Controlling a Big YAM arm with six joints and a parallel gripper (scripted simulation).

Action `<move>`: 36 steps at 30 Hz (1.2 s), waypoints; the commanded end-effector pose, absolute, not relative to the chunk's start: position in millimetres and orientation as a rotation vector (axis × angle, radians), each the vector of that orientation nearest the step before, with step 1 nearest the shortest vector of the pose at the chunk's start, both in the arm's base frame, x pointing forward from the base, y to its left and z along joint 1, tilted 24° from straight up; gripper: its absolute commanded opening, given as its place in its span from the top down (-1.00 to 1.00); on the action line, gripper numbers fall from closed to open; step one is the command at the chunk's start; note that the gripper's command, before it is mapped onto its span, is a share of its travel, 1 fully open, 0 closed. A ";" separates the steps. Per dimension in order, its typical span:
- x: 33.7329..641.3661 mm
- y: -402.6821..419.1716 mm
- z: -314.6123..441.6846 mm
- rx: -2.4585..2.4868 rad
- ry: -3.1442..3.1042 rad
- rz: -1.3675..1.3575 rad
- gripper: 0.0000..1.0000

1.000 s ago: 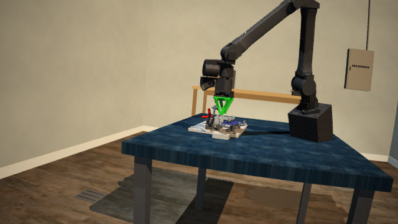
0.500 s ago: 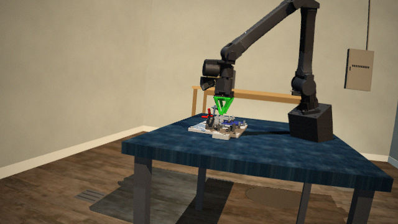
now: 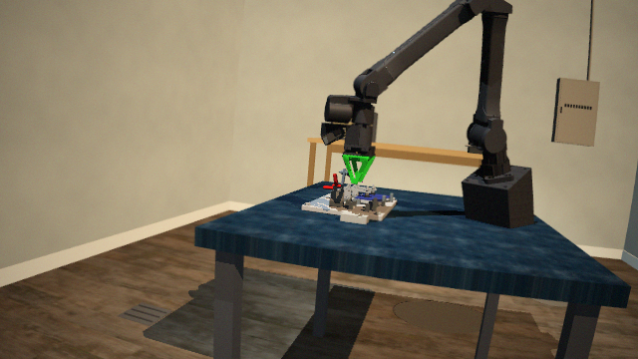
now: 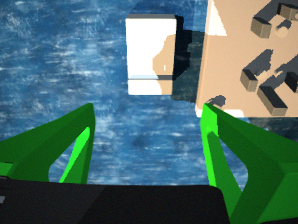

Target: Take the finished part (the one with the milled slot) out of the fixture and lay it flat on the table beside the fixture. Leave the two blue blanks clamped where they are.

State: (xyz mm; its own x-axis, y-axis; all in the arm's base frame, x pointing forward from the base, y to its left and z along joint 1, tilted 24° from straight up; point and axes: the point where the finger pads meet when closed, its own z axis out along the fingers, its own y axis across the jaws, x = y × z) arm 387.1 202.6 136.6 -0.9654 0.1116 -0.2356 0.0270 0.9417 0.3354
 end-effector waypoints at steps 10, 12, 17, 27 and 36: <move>381.8 194.4 140.9 0.101 2.842 0.483 -0.28; 381.8 194.4 140.9 0.101 2.842 0.483 -0.28; 381.8 194.4 140.9 0.101 2.842 0.483 -0.28; 380.8 193.7 143.5 0.101 2.843 0.484 -0.28; 390.5 192.0 185.8 0.095 2.794 0.507 -0.28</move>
State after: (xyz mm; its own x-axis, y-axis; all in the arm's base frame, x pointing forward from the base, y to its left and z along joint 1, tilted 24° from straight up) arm 377.9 194.1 143.0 -0.9701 0.1140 -0.2144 0.0388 0.9443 0.3267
